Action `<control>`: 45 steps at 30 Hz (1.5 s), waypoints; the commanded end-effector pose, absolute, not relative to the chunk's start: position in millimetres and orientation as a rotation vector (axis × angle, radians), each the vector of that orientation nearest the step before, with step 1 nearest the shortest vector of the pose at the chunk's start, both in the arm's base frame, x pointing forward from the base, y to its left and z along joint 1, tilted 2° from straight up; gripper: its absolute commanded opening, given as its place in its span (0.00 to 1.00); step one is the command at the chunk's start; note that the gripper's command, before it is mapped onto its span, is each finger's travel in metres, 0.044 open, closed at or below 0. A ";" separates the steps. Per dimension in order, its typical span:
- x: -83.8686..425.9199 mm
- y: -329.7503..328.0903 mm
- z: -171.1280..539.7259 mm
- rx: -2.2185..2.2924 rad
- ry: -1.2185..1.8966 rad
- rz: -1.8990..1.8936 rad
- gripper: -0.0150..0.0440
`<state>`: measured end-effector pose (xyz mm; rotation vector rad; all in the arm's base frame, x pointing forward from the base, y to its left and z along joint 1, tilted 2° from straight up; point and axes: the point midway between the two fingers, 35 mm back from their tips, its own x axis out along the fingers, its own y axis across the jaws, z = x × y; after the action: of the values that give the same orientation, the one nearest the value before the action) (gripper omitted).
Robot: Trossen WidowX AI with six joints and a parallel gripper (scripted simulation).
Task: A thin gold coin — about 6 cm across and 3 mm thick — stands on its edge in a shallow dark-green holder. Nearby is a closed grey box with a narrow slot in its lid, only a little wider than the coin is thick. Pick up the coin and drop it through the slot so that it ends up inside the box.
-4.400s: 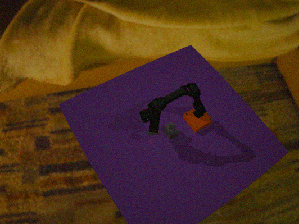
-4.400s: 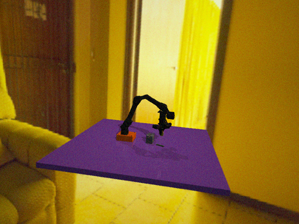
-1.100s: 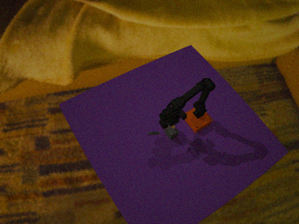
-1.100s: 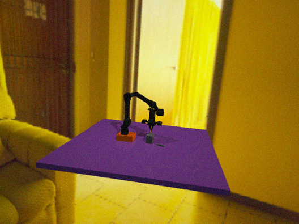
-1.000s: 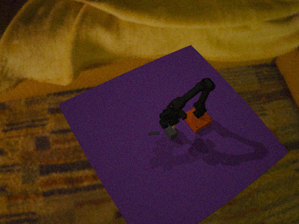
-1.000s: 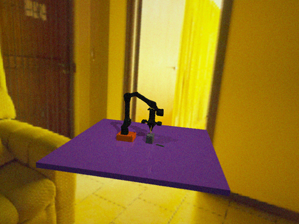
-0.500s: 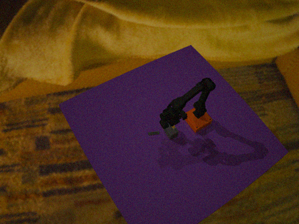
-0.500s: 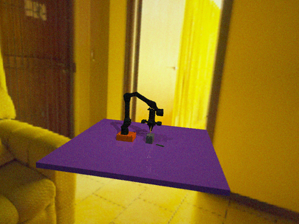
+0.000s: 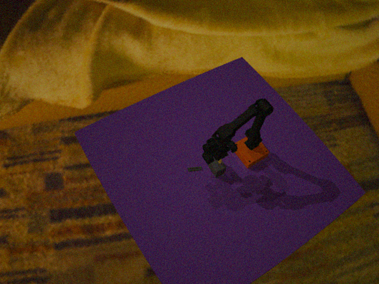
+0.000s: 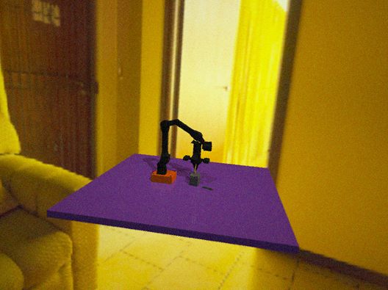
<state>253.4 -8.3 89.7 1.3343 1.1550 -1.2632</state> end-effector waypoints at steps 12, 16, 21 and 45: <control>253.2 -7.8 82.0 1.336 1.156 -1.271 0.25; 253.2 -7.7 80.4 1.336 1.156 -1.271 0.25; 253.1 -7.7 78.4 1.336 1.156 -1.270 0.25; 253.8 -7.9 79.1 1.336 1.153 -1.263 0.57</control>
<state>254.0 -7.9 78.3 1.3364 1.1528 -1.2629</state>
